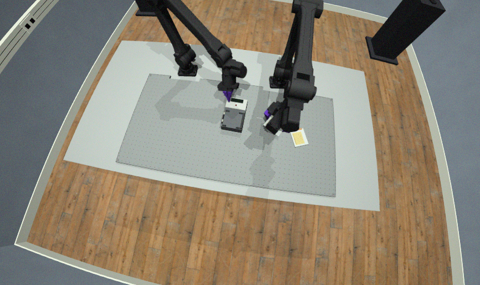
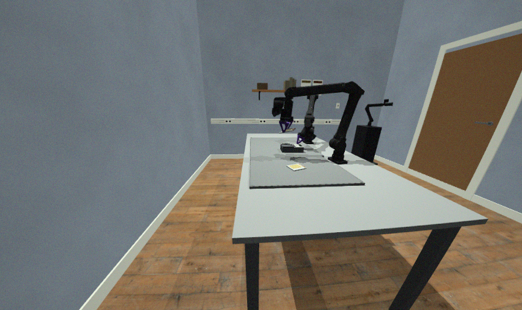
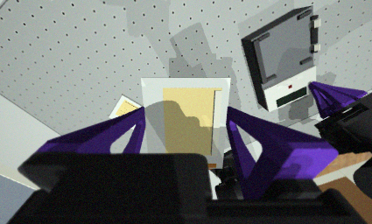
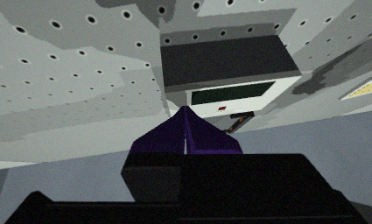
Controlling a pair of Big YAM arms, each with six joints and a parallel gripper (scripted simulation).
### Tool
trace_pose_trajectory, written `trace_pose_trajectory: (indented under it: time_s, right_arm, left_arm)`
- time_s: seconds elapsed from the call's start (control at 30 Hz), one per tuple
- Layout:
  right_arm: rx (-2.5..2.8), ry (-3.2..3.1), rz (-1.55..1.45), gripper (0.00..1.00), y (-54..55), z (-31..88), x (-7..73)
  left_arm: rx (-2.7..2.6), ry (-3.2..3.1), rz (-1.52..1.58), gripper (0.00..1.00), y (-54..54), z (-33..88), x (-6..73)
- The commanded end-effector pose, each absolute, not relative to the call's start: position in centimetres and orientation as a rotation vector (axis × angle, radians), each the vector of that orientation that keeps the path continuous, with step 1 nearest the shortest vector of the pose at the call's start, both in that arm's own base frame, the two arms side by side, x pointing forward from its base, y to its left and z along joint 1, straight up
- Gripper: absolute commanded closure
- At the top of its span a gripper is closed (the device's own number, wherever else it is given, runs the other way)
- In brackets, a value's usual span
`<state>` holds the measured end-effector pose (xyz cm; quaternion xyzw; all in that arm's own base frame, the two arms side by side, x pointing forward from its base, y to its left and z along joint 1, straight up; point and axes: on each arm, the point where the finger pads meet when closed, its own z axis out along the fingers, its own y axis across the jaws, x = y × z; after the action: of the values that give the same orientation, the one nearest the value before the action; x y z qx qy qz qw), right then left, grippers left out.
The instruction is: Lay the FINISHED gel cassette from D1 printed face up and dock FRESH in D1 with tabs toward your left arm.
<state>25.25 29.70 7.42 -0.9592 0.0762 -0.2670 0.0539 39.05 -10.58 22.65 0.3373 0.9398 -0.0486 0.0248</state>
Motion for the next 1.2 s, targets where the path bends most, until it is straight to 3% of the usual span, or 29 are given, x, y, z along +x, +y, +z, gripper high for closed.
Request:
trace_pose_trajectory:
  time_s: [0.0,1.17]
  right_arm:
    - [-3.081,0.18,-0.692,1.0,26.4,1.5,23.3]
    - [-3.081,0.18,-0.692,1.0,26.4,1.5,23.3]
  left_arm:
    - [1.048,2.864,-0.135,1.0,-10.4,24.1,39.2]
    - [1.047,2.845,-0.128,1.0,-9.2,26.1,39.5]
